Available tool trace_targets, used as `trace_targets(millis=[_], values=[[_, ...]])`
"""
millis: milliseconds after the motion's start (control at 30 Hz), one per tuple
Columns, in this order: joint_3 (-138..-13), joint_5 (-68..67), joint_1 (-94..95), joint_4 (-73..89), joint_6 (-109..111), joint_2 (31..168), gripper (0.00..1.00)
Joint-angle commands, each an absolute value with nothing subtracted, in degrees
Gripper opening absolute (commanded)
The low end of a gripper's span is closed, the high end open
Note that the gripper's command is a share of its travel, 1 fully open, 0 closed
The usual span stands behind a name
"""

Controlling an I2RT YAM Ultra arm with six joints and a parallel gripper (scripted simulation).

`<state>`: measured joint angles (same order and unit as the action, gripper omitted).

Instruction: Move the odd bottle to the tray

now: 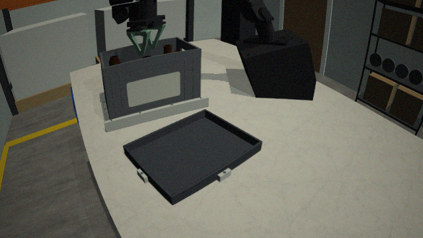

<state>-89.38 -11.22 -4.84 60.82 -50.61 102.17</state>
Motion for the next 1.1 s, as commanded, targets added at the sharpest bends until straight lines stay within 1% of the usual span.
trace_targets(millis=[0, 800, 1067], values=[[-91.4, -11.5, -4.7, 61.0, -50.4, 100.9, 0.61], [-91.0, -11.4, -5.1, 59.5, -50.2, 101.8, 0.61], [-88.1, -11.3, -5.1, 58.7, -50.0, 102.1, 0.61]])
